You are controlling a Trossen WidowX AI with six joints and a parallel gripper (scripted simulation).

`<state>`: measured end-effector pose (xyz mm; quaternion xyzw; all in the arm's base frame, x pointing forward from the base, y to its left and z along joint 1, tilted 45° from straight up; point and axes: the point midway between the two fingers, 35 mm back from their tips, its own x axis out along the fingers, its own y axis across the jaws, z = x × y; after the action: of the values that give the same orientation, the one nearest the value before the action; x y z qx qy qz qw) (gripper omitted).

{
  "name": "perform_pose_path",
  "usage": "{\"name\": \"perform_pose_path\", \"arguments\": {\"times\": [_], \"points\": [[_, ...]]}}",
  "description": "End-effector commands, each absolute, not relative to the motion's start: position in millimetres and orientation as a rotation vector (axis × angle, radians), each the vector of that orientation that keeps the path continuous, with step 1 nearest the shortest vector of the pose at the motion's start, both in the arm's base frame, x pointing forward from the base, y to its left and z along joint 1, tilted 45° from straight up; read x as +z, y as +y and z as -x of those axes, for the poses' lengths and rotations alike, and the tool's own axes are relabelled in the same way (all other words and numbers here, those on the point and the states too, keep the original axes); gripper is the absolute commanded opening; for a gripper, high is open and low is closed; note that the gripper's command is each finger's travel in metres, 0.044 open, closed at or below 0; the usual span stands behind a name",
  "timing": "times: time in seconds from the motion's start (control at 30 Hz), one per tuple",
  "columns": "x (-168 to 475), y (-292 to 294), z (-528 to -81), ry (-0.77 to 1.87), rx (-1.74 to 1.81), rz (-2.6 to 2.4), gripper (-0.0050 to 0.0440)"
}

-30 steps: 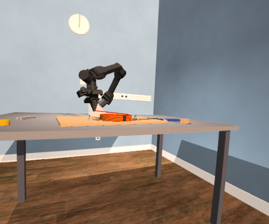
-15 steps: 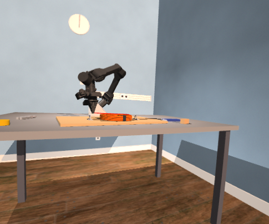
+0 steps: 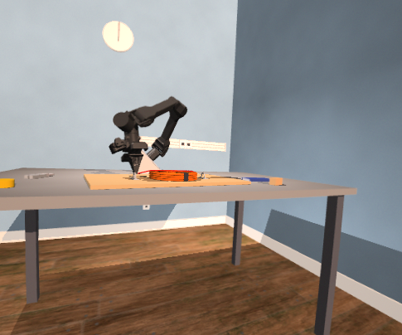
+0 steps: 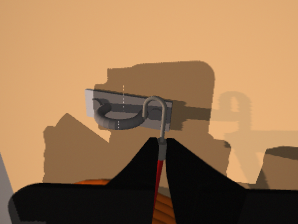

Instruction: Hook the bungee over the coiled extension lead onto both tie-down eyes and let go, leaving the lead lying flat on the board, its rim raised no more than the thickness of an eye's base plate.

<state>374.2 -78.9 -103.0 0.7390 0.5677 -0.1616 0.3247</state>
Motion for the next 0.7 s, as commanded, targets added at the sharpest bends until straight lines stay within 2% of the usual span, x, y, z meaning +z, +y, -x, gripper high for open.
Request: {"name": "perform_pose_path", "arguments": {"times": [0.0,0.67], "points": [[-122.4,-89.3,-365.6,1.471,-0.498,-1.932,-0.0050],[-101.4,-81.3,-376.7,1.472,-0.420,-1.937,-0.0050]]}}
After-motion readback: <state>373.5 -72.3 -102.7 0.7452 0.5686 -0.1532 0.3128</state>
